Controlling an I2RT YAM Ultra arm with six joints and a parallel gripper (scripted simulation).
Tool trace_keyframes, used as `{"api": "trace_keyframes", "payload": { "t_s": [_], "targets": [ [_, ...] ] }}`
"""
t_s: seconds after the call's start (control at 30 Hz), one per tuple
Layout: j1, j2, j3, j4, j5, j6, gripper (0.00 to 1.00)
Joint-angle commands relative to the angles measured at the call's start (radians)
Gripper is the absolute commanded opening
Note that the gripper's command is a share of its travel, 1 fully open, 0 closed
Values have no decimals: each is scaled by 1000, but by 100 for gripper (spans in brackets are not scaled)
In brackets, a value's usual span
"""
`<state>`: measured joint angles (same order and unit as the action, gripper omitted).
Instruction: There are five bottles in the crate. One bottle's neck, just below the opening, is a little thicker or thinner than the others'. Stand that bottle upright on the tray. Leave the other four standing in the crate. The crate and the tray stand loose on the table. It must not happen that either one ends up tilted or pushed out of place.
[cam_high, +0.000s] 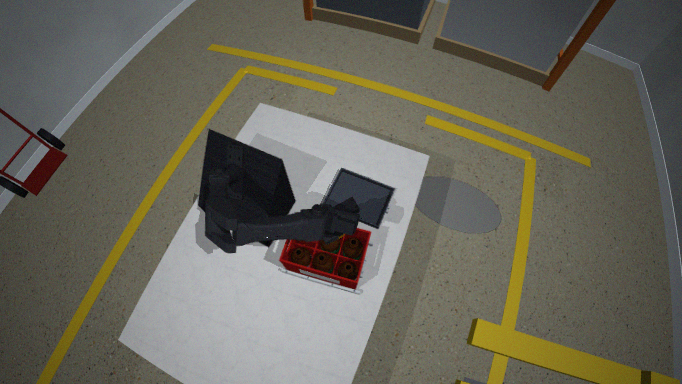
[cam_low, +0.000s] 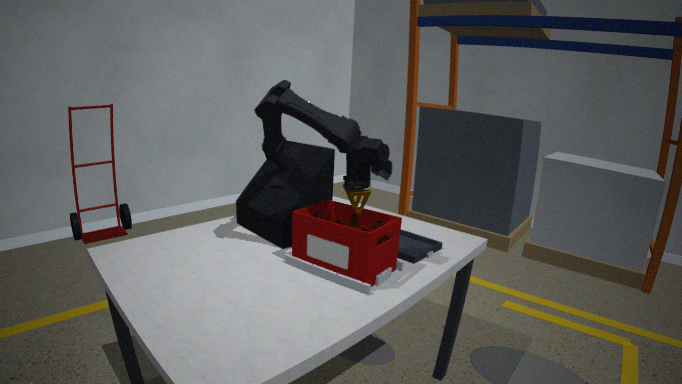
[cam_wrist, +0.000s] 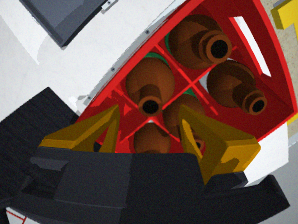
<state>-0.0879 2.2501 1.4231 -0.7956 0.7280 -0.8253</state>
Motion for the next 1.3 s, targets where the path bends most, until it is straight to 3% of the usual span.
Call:
{"api": "trace_keyframes", "payload": {
  "t_s": [0.0,1.27],
  "targets": [
    [27,-6,22,-4,-8,4,61],
    [22,7,-10,22,-7,-10,61]
  ]
}}
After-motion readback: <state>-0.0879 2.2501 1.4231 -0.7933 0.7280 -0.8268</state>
